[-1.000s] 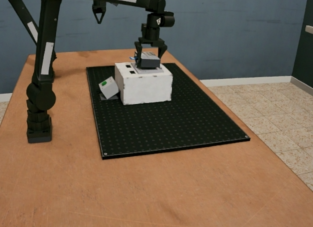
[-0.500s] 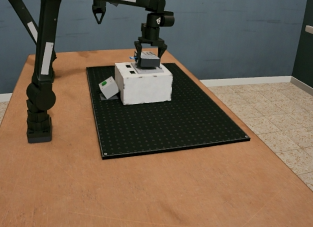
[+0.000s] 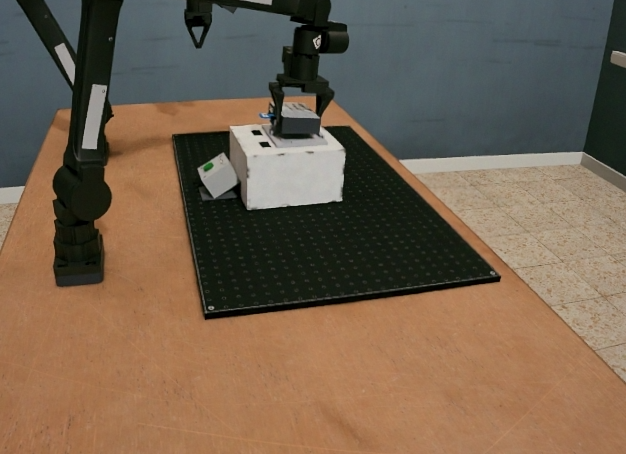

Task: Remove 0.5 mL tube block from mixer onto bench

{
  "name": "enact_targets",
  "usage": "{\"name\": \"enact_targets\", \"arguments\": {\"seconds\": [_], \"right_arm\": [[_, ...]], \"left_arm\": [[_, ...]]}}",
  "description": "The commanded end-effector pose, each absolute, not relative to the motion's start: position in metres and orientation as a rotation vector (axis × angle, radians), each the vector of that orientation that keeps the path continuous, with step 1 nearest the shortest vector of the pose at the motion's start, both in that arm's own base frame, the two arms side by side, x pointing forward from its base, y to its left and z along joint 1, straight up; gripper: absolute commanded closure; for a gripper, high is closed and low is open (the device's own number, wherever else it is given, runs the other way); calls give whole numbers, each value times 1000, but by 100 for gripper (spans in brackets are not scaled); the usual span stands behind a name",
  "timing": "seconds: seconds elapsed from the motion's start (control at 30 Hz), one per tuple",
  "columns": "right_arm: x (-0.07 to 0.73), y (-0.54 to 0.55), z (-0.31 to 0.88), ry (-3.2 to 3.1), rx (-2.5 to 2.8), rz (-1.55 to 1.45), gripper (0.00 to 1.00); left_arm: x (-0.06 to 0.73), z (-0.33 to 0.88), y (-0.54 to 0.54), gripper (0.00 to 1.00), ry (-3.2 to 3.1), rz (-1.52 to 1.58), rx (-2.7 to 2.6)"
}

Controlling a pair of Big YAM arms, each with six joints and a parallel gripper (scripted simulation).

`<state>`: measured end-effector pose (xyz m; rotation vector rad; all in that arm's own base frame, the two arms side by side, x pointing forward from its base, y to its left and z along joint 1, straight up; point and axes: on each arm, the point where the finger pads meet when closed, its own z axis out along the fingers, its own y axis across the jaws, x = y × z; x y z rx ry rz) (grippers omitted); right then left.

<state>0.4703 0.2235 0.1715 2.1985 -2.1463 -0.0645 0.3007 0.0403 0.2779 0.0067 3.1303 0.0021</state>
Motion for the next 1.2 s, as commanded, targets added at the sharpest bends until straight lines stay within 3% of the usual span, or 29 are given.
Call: {"name": "enact_targets", "arguments": {"seconds": [0.0, 1.17], "right_arm": [[496, 241, 228, -2251, 2290, 11, 100], [484, 236, 246, -2249, 2288, 14, 100]], "left_arm": [[312, 304, 39, 100, 3062, 19, 35], [308, 296, 39, 100, 3083, 16, 34]]}}
